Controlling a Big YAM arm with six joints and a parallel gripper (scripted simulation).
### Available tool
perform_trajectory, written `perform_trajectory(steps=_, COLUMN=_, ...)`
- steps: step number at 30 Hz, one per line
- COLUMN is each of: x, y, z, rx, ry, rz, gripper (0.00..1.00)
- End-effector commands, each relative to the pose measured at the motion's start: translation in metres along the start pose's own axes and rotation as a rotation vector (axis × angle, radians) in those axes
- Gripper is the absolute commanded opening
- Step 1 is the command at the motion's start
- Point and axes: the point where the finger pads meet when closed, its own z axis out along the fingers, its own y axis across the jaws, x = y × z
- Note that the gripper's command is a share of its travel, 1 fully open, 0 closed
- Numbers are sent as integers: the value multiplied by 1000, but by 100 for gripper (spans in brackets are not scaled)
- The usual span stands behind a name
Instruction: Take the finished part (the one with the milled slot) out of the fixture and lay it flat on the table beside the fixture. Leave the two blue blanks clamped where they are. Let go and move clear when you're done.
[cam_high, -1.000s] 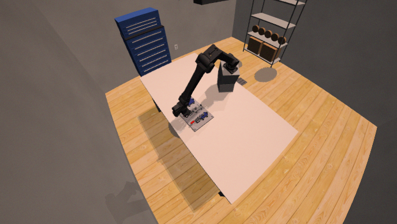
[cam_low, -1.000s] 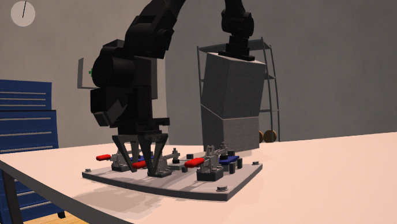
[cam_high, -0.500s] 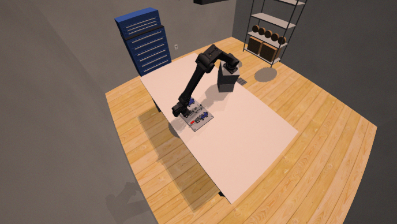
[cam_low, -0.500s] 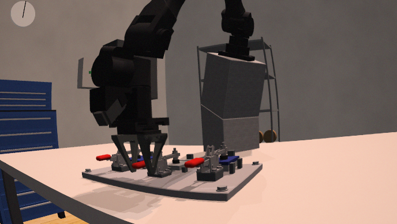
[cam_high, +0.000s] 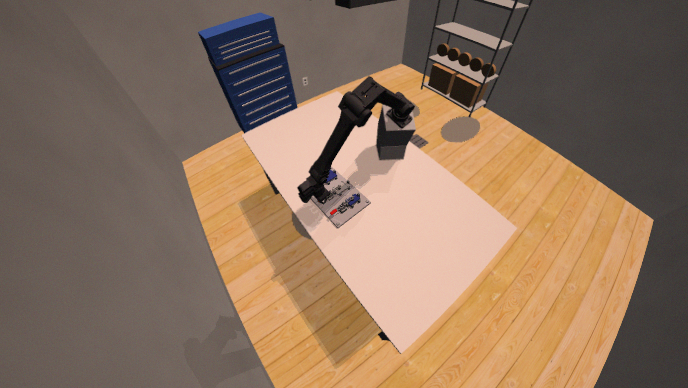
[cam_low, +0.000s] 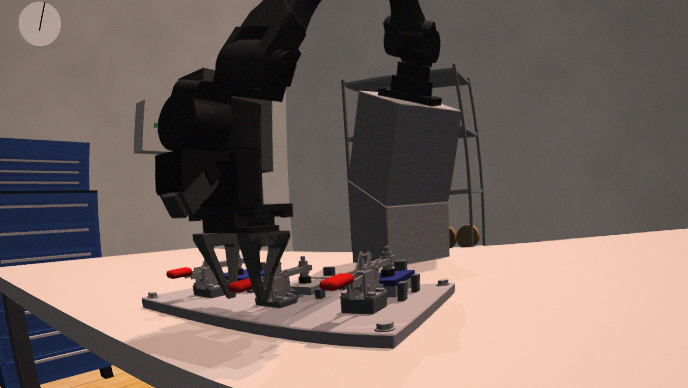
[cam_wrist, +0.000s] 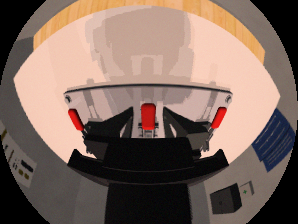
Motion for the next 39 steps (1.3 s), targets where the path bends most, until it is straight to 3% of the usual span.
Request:
perform_trajectory(steps=1, x=-18, y=-10, z=-4, rx=5, ry=-36, rz=20, gripper=45)
perform_trajectory(steps=5, x=-18, y=-10, z=-5, rx=5, ry=-36, rz=20, gripper=45)
perform_trajectory(steps=6, x=-18, y=-11, z=-4, rx=5, ry=-36, rz=20, gripper=0)
perform_trajectory(steps=39, x=-19, y=-3, z=-10, rx=4, ry=-36, rz=6, gripper=0)
